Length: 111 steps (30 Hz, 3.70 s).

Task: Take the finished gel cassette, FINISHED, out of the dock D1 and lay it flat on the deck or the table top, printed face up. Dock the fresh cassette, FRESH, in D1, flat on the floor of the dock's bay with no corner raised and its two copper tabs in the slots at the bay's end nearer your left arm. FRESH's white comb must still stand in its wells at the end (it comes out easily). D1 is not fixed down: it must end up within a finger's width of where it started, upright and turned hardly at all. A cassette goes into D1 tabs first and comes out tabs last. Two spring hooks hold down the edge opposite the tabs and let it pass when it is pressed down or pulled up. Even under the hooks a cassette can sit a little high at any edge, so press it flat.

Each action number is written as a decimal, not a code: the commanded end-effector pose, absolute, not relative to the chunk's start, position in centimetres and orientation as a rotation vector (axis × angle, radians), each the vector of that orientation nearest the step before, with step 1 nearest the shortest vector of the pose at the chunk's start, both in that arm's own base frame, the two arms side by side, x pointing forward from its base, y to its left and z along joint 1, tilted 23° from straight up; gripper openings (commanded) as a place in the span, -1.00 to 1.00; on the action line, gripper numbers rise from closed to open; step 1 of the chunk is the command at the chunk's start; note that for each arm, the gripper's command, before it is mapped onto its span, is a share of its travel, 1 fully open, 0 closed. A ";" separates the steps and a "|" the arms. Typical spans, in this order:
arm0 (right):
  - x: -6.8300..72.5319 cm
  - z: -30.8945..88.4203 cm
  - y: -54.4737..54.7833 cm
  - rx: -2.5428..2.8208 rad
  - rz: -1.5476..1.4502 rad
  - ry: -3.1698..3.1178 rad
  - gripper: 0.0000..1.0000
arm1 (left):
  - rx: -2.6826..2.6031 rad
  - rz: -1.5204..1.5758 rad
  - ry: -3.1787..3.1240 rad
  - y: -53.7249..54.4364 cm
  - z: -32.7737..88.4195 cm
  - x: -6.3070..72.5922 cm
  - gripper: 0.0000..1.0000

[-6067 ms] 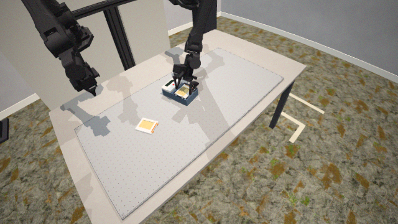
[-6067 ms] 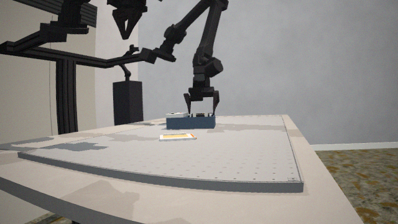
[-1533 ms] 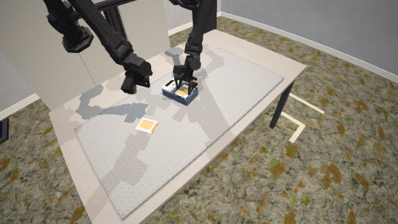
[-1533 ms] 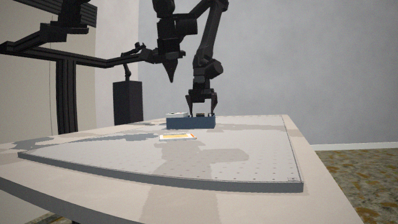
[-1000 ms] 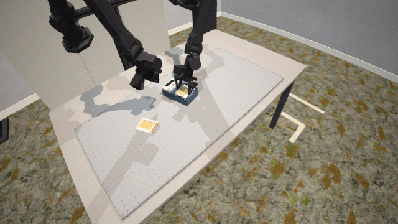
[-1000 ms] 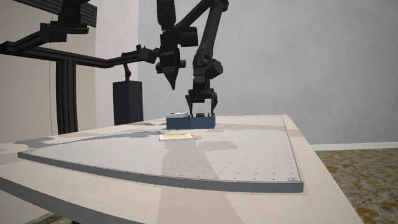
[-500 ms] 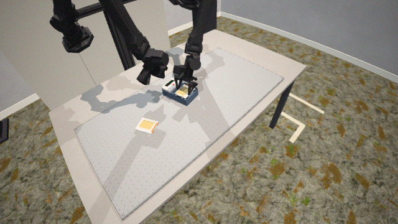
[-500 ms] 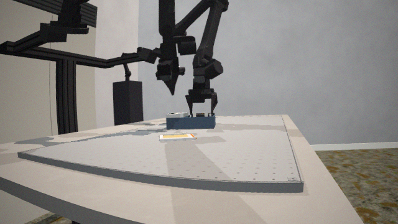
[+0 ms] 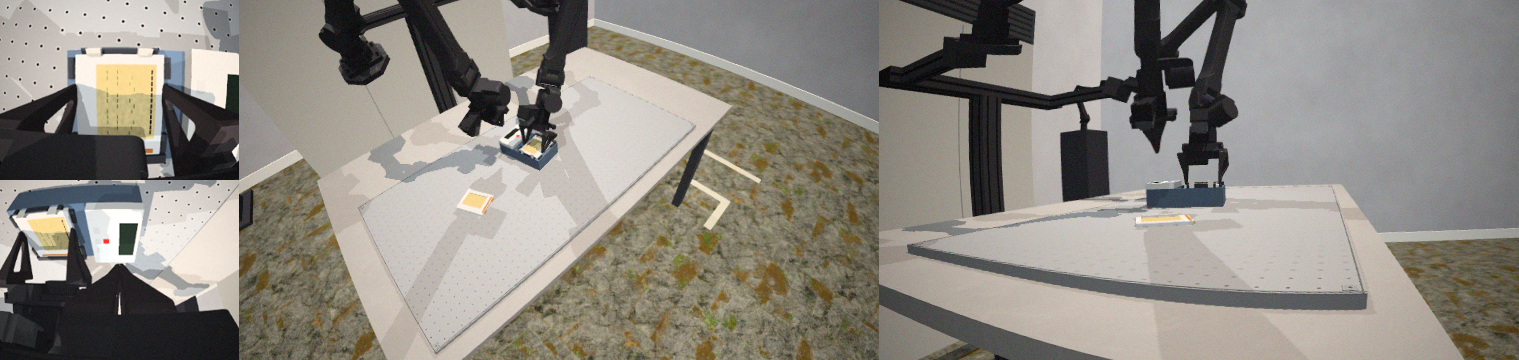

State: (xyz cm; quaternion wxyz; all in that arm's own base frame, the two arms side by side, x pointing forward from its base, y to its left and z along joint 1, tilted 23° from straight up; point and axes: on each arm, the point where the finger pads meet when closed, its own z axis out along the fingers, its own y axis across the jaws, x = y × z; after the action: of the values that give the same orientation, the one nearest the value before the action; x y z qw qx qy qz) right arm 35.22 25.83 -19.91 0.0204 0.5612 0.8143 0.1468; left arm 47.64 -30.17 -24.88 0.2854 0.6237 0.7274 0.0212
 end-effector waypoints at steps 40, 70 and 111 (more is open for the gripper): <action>36.9 -19.4 27.1 1.743 0.531 2.483 -1.00 | 1.666 0.057 1.937 -30.4 -24.5 47.8 -1.00; 37.7 -22.3 26.4 1.747 0.509 2.492 -1.00 | 1.666 0.057 1.937 -30.4 -24.5 47.8 -1.00; 38.7 -25.5 25.7 1.747 0.509 2.492 -1.00 | 1.666 0.057 1.937 -30.4 -24.5 47.8 -1.00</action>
State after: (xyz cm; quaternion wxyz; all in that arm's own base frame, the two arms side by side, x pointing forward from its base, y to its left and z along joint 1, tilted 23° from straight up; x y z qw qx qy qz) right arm 38.05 25.67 -25.44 0.0246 0.5683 0.8075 0.1559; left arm 47.64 -30.17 -24.88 0.2854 0.6237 0.7274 0.0212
